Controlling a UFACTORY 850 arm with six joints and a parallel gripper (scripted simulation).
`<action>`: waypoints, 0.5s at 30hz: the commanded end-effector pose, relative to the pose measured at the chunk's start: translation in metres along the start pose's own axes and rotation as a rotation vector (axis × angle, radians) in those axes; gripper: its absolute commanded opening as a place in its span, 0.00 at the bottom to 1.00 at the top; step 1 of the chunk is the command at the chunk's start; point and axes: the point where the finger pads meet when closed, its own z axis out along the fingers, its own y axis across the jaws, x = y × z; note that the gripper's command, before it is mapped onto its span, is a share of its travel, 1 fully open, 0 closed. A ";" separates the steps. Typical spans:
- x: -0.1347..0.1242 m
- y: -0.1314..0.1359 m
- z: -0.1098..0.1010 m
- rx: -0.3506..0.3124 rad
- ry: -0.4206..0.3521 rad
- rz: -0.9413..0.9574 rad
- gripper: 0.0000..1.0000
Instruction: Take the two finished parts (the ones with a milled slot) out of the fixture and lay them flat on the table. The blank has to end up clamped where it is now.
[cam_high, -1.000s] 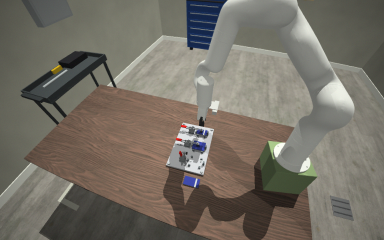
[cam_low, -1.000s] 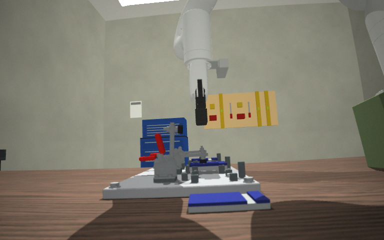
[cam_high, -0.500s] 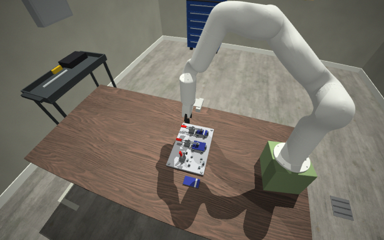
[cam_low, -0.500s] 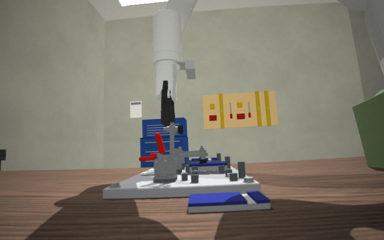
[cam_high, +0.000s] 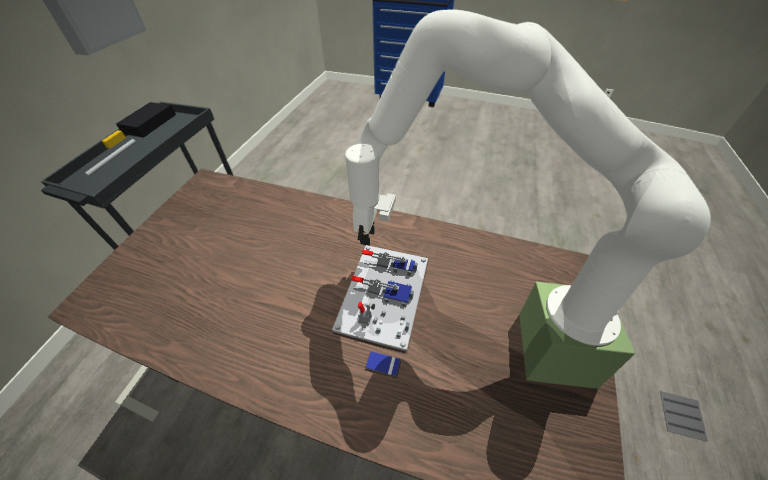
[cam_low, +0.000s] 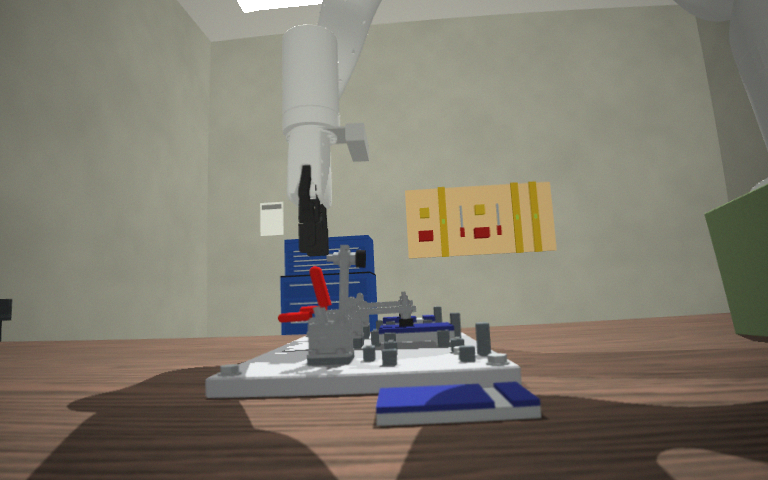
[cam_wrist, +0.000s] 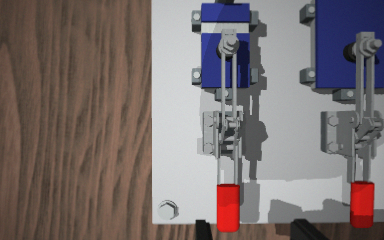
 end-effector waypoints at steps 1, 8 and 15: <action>-0.002 0.000 0.001 -0.001 -0.001 0.000 0.48; -0.002 0.000 0.013 -0.001 -0.001 0.000 0.48; -0.002 0.000 0.037 -0.001 -0.001 0.000 0.48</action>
